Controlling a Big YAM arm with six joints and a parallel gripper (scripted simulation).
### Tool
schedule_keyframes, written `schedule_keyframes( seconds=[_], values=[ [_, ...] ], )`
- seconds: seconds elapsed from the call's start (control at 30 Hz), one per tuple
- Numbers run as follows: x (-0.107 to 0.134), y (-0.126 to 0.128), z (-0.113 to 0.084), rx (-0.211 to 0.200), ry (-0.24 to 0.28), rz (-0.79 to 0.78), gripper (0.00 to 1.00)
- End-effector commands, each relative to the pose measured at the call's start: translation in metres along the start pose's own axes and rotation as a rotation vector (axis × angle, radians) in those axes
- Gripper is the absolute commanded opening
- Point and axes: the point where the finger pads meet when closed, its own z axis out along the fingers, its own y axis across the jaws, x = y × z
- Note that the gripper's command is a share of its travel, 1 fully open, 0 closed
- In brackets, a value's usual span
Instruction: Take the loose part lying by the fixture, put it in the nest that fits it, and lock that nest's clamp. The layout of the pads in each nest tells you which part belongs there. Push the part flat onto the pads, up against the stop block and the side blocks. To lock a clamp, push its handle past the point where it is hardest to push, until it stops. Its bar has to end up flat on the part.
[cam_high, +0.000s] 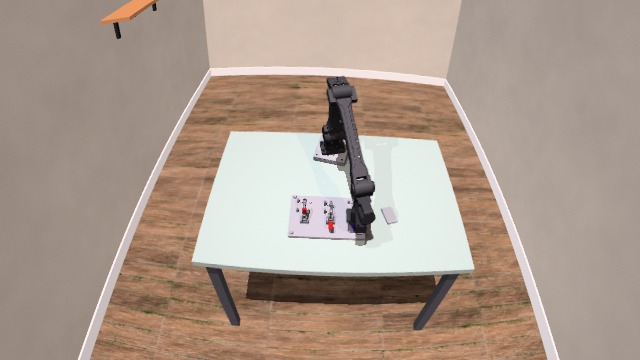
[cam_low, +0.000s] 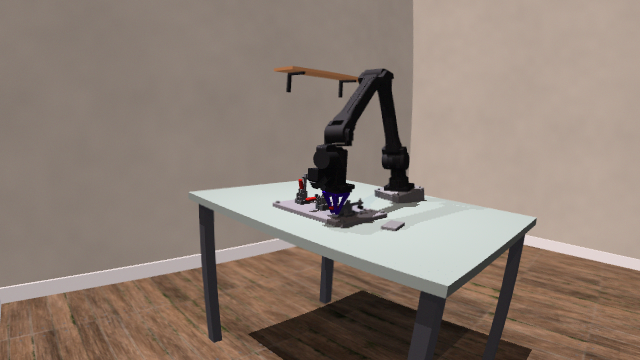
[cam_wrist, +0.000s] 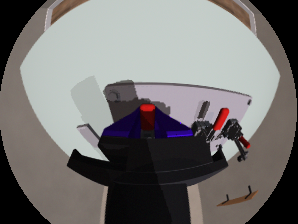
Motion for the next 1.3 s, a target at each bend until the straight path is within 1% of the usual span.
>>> schedule_keyframes(
  seconds=[0.0,0.3,0.8,1.27],
  values=[
    [0.018,0.004,-0.036,-0.004,-0.007,-0.001,0.00],
    [0.028,0.004,-0.041,-0.004,-0.006,-0.001,0.00],
    [0.041,0.003,-0.043,-0.004,-0.005,-0.001,0.00],
    [0.047,0.003,-0.043,-0.004,-0.005,-0.001,0.00]
  ],
)
